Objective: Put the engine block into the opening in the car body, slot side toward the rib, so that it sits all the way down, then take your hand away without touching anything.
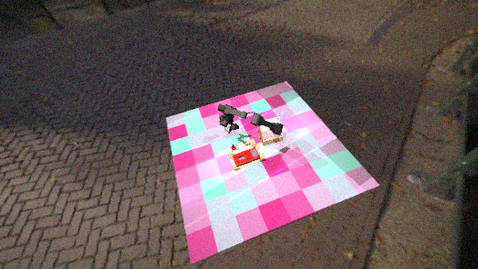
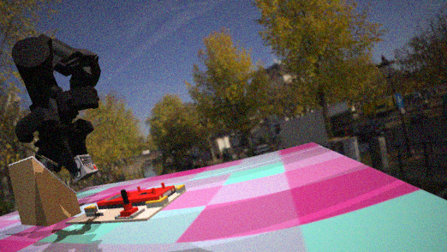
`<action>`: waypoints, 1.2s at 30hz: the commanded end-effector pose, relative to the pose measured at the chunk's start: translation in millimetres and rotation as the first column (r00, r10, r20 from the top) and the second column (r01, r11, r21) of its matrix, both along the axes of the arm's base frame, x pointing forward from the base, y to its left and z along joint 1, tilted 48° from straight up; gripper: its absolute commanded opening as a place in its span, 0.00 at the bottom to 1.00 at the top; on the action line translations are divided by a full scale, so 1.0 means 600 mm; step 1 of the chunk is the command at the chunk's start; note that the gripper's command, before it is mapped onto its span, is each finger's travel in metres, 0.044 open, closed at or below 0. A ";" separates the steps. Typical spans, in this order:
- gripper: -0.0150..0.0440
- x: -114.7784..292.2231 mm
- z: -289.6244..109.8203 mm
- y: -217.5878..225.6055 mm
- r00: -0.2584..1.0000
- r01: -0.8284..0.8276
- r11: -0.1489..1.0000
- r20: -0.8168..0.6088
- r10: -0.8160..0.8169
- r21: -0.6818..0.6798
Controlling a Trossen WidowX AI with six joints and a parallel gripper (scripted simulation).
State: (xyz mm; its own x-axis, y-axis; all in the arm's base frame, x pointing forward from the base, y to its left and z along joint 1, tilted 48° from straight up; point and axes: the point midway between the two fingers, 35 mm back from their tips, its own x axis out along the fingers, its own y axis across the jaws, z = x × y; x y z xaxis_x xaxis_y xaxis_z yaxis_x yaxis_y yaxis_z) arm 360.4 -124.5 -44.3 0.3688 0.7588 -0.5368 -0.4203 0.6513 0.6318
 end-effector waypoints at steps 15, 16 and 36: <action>0.25 -0.022 -0.008 0.003 0.937 0.221 0.954 0.229 -0.265 0.201; 0.25 -0.022 -0.008 0.003 0.937 0.221 0.954 0.229 -0.265 0.201; 0.25 -0.026 -0.050 0.040 0.885 0.283 0.917 0.291 -0.362 0.281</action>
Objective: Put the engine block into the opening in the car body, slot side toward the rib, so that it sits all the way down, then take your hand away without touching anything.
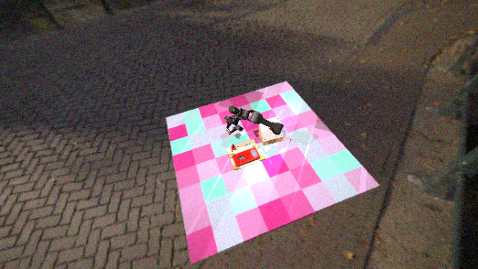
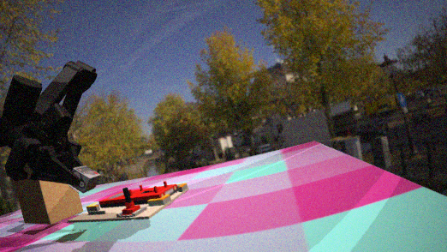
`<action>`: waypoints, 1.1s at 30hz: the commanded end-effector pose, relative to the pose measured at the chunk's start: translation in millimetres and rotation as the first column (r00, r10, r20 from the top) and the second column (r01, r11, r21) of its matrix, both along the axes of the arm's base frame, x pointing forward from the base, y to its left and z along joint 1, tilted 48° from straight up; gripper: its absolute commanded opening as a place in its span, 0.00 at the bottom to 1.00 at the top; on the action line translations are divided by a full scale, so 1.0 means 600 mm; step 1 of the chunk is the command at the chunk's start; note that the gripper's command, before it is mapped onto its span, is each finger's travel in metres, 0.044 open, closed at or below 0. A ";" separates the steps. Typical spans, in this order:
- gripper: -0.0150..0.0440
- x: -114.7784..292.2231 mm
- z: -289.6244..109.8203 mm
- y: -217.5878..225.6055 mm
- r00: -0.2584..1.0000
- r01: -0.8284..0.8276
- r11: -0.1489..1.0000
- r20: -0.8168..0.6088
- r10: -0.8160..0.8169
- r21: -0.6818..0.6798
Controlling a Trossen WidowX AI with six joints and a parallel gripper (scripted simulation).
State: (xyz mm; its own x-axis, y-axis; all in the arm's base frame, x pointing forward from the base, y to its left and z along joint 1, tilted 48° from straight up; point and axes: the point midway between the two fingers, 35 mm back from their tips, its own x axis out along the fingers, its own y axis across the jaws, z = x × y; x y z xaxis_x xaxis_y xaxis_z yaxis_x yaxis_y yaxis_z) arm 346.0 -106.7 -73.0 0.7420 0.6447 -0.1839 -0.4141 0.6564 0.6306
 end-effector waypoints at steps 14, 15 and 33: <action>0.25 0.002 -0.042 0.054 1.000 -0.005 1.000 0.005 0.005 0.017; 0.25 0.002 -0.045 0.057 1.000 -0.005 1.000 0.005 0.005 0.017; 0.25 0.007 -0.095 0.113 1.000 -0.005 1.000 0.004 0.005 0.020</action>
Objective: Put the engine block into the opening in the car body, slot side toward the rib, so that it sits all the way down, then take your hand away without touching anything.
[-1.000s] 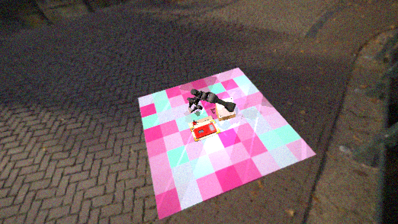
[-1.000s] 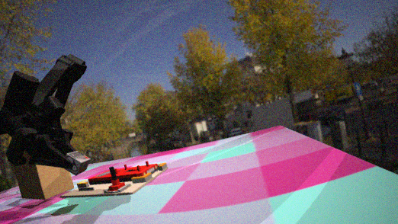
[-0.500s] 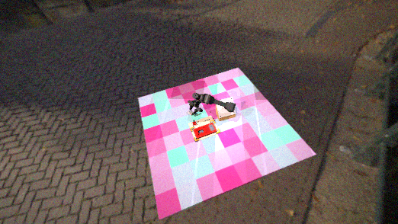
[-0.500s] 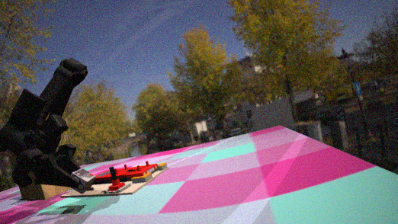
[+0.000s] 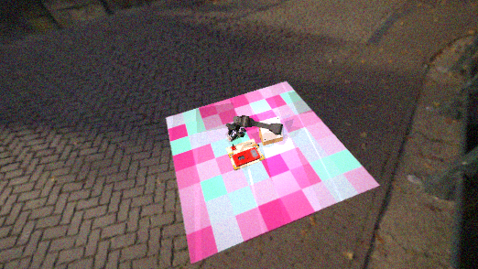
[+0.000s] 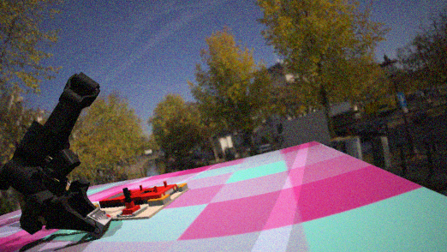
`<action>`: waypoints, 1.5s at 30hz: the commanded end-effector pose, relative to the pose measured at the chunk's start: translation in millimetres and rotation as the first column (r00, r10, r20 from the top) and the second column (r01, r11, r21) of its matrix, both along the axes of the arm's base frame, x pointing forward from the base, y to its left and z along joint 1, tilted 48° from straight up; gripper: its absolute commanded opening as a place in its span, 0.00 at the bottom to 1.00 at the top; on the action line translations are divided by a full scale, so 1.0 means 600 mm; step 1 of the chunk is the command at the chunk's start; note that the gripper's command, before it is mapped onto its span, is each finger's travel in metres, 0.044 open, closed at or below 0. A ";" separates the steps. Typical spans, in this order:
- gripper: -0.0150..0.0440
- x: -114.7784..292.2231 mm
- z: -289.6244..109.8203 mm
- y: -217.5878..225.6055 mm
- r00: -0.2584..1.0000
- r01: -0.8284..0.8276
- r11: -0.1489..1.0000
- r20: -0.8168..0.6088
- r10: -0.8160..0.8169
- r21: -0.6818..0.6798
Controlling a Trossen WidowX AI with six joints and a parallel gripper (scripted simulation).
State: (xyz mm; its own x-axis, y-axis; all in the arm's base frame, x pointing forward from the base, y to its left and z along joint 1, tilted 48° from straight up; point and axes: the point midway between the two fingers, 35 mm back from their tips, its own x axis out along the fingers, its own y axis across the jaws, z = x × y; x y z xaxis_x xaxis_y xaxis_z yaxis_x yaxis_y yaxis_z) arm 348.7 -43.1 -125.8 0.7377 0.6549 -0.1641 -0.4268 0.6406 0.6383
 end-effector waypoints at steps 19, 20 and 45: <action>0.92 0.002 -0.002 0.000 1.000 0.006 1.000 0.004 -0.006 0.000; 0.97 0.002 -0.002 0.000 1.000 0.006 1.000 0.004 -0.006 0.000; 1.00 -0.042 0.013 -0.052 1.000 0.012 1.000 -0.010 -0.012 -0.007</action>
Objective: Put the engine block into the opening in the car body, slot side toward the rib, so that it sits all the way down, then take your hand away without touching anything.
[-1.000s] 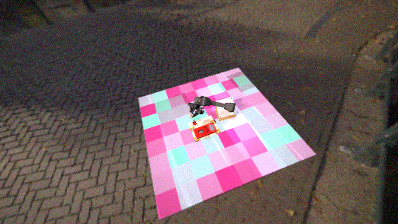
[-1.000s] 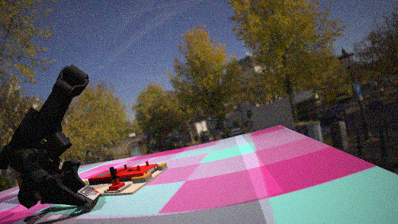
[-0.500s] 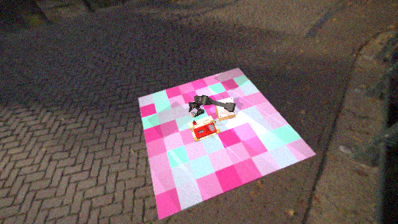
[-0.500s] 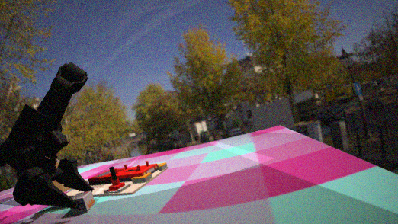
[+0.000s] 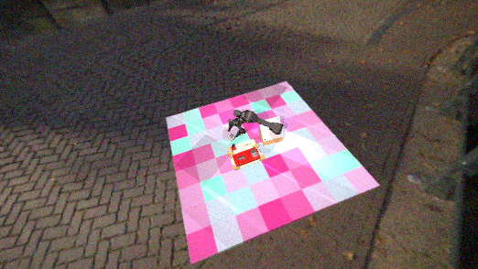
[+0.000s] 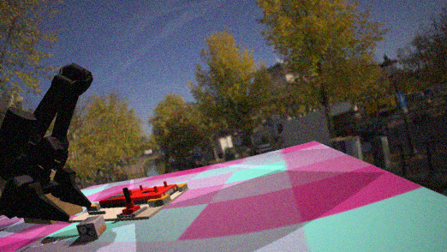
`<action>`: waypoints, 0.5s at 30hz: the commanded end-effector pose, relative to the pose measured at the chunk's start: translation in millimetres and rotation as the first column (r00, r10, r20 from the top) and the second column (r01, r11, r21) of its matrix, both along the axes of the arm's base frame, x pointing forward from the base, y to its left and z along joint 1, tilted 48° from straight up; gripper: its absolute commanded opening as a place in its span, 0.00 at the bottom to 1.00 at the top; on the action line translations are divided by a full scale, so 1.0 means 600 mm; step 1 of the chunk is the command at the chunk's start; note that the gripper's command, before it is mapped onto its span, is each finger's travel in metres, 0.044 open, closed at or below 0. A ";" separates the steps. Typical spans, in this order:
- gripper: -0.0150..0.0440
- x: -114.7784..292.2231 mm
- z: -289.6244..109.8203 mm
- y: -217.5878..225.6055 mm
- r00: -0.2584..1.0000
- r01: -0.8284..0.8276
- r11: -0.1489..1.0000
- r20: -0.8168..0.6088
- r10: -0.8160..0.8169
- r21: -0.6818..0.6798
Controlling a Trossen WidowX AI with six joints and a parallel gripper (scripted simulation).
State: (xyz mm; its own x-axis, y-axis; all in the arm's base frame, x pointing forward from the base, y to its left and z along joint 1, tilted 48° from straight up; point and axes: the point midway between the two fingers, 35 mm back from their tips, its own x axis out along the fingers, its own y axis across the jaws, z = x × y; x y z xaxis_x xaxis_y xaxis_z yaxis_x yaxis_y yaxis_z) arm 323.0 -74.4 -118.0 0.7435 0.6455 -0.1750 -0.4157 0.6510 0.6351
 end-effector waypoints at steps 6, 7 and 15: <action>1.00 0.001 0.000 0.000 1.000 0.002 1.000 -0.004 -0.002 0.003; 1.00 0.001 0.000 0.000 1.000 0.002 1.000 -0.004 -0.002 0.003; 1.00 0.009 -0.006 -0.009 1.000 0.008 0.999 0.004 -0.008 -0.048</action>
